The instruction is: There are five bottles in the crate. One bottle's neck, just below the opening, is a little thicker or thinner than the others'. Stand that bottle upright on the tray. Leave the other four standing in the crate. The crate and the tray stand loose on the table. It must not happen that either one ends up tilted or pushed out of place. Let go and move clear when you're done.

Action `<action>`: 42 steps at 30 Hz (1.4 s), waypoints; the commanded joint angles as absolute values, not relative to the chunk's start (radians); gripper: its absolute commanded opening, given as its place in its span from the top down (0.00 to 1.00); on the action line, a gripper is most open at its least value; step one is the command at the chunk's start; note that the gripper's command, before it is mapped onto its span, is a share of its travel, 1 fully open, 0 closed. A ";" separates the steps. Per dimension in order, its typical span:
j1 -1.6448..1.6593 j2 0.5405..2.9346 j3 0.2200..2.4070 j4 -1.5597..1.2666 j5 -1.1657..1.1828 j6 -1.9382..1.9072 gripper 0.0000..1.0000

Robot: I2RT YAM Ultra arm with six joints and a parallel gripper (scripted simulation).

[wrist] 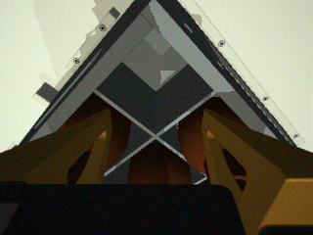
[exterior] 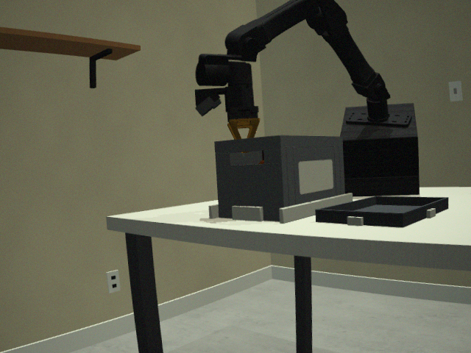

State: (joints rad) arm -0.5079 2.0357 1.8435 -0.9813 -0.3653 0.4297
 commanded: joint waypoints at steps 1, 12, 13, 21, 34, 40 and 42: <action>-0.531 1.993 1.879 -1.012 -0.359 0.419 0.39; -0.551 1.963 1.918 -1.087 -0.376 0.398 0.39; -0.554 1.960 1.925 -1.098 -0.377 0.395 0.39; -0.576 1.942 1.985 -1.182 -0.386 0.374 0.39; -0.592 1.938 2.035 -1.245 -0.390 0.358 0.39; -0.593 1.938 2.039 -1.250 -0.390 0.357 0.39; -0.593 1.938 2.039 -1.250 -0.390 0.357 0.39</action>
